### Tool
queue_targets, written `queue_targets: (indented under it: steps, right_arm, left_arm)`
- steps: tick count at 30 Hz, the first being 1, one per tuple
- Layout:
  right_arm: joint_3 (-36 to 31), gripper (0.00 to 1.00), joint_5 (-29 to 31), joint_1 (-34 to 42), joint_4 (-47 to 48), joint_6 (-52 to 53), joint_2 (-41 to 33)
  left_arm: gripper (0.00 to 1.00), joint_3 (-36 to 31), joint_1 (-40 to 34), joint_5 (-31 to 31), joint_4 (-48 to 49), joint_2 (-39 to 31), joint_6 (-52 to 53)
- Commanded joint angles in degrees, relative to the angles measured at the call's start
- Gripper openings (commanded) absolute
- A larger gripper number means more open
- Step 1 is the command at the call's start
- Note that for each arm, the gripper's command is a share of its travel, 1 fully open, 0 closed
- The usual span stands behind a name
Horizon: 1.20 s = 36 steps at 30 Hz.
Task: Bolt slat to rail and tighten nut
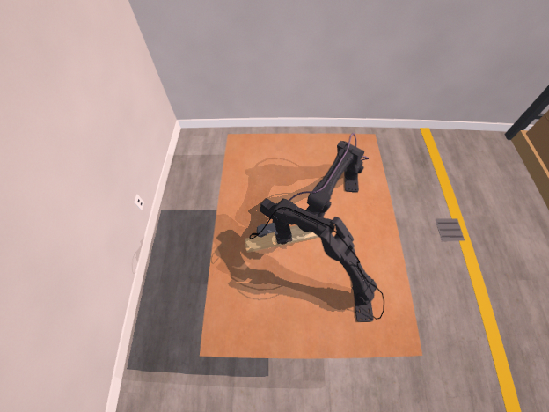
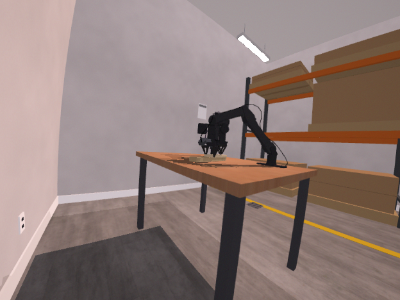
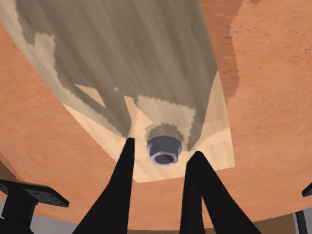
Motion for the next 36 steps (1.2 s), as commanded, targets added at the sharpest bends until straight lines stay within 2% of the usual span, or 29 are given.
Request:
queue_targets:
  steps: [1,8,10,11,25,27,28,36]
  right_arm:
    - [0.58,0.34,0.54,0.20,-0.34,-14.37,-0.55]
    - [1.24,0.34,0.64,0.24,-1.03,-32.75,-0.23]
    - [1.24,0.34,0.64,0.24,-1.03,-32.75,-0.23]
    - [1.21,0.34,0.63,0.23,-1.01,-39.54,-0.26]
    - [1.44,0.34,0.66,0.23,-1.31,-77.02,-0.33]
    - [1.44,0.34,0.66,0.23,-1.31,-77.02,-0.33]
    - [1.41,0.34,0.67,0.23,-1.28,-83.81,-0.36]
    - [1.54,0.34,0.77,0.26,-1.46,-105.11,-0.40]
  left_arm:
    - [0.72,0.37,0.00,-0.03,-0.02,-0.52,-0.01]
    - [0.72,0.37,0.00,-0.03,-0.02,-0.52,-0.01]
    - [0.72,0.37,0.00,-0.03,-0.02,-0.52,-0.01]
    - [0.72,0.37,0.00,-0.03,-0.02,-0.52,-0.01]
    - [0.72,0.37,0.00,-0.03,-0.02,-0.52,-0.01]
    - [0.72,0.37,0.00,-0.03,-0.02,-0.52,-0.01]
    - [0.72,0.37,0.00,-0.03,-0.02,-0.52,-0.01]
    - [0.72,0.37,0.00,-0.03,-0.02,-0.52,-0.01]
